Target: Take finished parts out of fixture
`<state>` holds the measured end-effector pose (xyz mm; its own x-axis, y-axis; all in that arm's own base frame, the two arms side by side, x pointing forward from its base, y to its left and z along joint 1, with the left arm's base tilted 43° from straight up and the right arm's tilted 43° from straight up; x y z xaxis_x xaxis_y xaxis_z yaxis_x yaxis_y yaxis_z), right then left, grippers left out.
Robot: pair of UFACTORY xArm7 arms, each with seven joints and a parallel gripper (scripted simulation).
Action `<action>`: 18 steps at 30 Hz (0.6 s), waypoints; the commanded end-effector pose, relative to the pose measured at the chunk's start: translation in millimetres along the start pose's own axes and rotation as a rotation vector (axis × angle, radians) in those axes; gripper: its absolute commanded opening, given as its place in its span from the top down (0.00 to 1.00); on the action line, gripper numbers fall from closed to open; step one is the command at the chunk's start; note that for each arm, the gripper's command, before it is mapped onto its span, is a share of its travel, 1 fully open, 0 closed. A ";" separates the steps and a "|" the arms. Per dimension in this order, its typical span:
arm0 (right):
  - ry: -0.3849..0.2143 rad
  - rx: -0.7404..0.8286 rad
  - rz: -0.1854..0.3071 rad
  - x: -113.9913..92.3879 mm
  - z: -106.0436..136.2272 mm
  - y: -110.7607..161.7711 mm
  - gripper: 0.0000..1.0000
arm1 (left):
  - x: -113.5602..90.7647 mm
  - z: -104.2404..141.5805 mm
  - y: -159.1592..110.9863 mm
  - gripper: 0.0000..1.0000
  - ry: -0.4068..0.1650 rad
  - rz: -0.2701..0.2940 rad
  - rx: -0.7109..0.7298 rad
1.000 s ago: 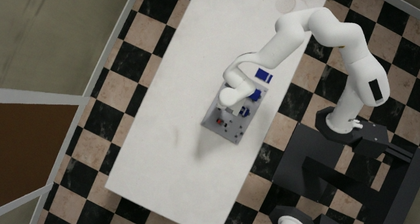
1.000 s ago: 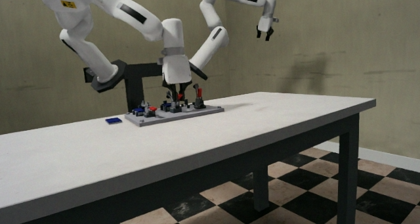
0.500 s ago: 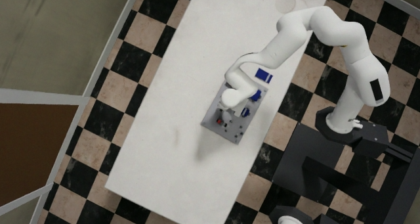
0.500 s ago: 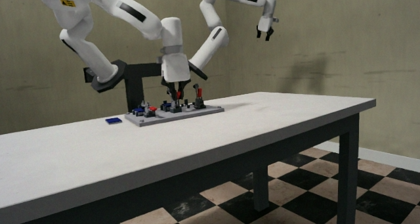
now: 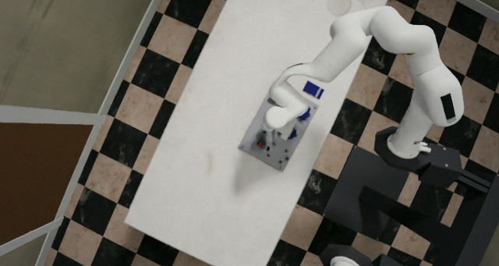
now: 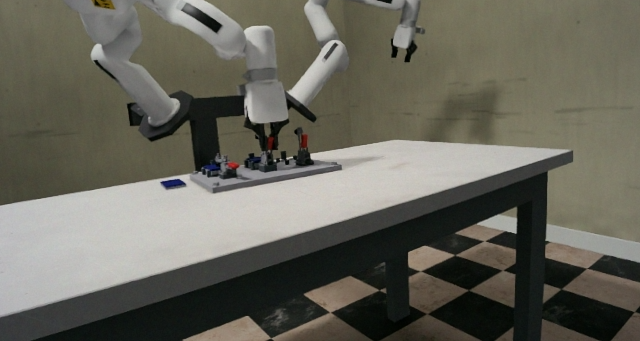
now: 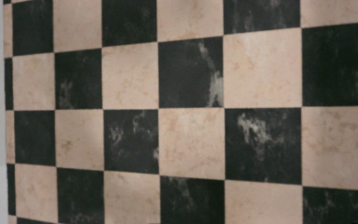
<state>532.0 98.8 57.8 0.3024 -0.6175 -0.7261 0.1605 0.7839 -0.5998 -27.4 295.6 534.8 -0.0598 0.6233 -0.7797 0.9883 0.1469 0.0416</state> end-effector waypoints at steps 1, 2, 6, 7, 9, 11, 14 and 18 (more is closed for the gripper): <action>-0.001 -0.002 0.003 -2.1 -3.5 2.0 1.00 | -1.6 -0.8 -0.4 0.00 0.004 0.002 -0.002; -0.001 -0.002 0.003 -2.2 -4.1 2.0 1.00 | -1.6 -0.8 -0.4 0.00 0.004 0.002 -0.002; -0.001 -0.002 0.003 -2.5 -6.2 2.2 1.00 | -1.6 -0.8 -0.4 0.00 0.004 0.002 -0.002; -0.001 -0.002 0.003 -2.5 -6.7 2.2 1.00 | -1.6 -0.8 -0.4 0.00 0.004 0.002 -0.002; -0.001 -0.002 0.003 -2.5 -7.7 2.3 1.00 | -1.6 -0.8 -0.4 0.00 0.004 0.002 -0.002; -0.001 -0.002 0.003 -2.5 -8.6 2.3 1.00 | -1.6 -0.8 -0.4 0.00 0.004 0.002 -0.002; -0.001 -0.002 0.003 -2.5 -9.0 2.3 1.00 | -1.6 -0.8 -0.4 0.00 0.004 0.002 -0.002; -0.001 -0.002 0.003 -2.4 -10.4 2.4 1.00 | -1.6 -0.8 -0.4 0.00 0.004 0.002 -0.002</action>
<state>524.1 99.6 55.7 0.3032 -0.6172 -0.7260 0.1608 0.7841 -0.5995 -27.4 295.6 534.8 -0.0598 0.6233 -0.7797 0.9883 0.1469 0.0416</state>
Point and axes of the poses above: on each arm, the point where the finger pads meet when closed, its own x axis out along the fingers, its own y axis across the jaws, z = x × y, the point moved 4 cm from there along -x, back along the fingers, and after that the axes turned 4 degrees about -x, right-handed, at the moved point
